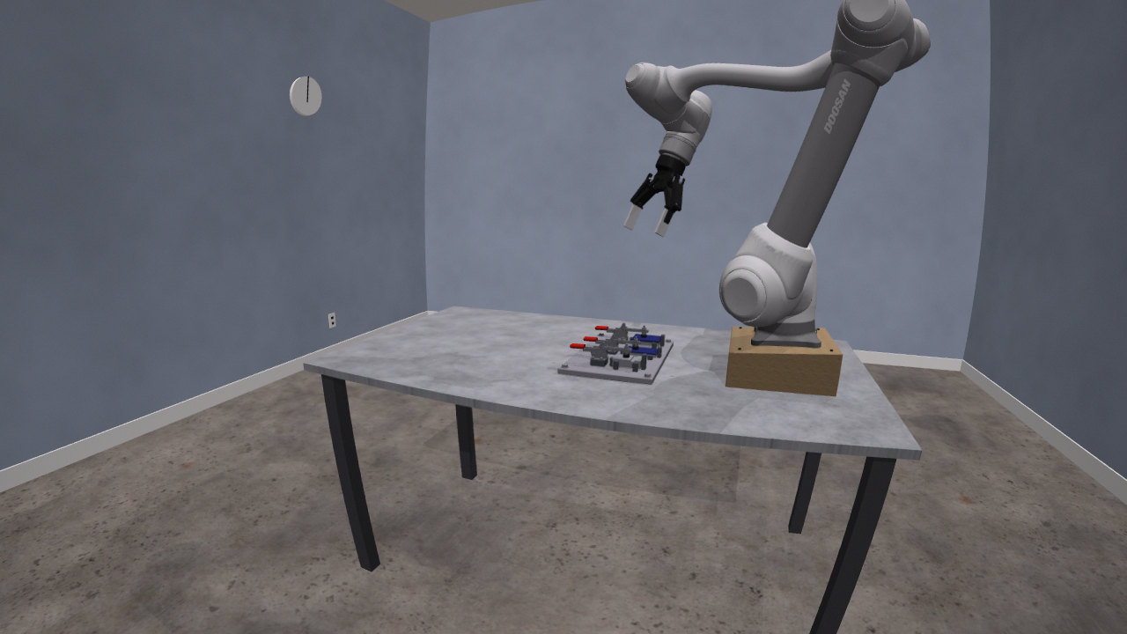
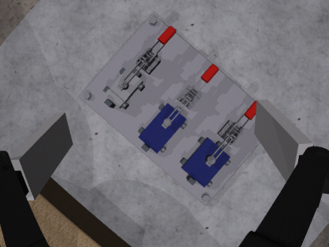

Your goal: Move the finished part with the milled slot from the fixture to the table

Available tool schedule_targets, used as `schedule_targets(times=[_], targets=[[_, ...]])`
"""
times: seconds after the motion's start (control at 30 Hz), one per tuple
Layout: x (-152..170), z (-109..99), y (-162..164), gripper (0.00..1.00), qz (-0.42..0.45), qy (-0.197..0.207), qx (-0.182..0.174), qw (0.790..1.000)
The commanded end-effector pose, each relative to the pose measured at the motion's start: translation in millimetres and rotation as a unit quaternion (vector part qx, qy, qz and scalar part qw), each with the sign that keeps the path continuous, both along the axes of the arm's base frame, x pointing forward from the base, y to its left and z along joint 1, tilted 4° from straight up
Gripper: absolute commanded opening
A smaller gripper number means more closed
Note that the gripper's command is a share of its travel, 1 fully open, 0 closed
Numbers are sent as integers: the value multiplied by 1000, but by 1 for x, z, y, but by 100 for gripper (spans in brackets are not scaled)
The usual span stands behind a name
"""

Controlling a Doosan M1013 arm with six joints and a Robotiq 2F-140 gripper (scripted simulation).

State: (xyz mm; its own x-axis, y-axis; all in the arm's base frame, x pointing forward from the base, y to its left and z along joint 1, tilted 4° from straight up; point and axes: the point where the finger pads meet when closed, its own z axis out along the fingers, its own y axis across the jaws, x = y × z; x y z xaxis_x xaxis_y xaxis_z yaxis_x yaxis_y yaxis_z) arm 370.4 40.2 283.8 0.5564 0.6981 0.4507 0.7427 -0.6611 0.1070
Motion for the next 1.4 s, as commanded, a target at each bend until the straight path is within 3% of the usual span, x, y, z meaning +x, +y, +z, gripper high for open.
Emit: schedule_targets(times=[0.0,0.53,0.63,0.77,1.37], targets=[[-1,1,2,100,0,0,4,1000],[-1,-1,3,100,-3,3,4,1000],[0,-9,7,100,-24,24,9,999],[1,-33,21,100,-86,83,15,993],[2,-34,20,100,-86,82,13,993]])
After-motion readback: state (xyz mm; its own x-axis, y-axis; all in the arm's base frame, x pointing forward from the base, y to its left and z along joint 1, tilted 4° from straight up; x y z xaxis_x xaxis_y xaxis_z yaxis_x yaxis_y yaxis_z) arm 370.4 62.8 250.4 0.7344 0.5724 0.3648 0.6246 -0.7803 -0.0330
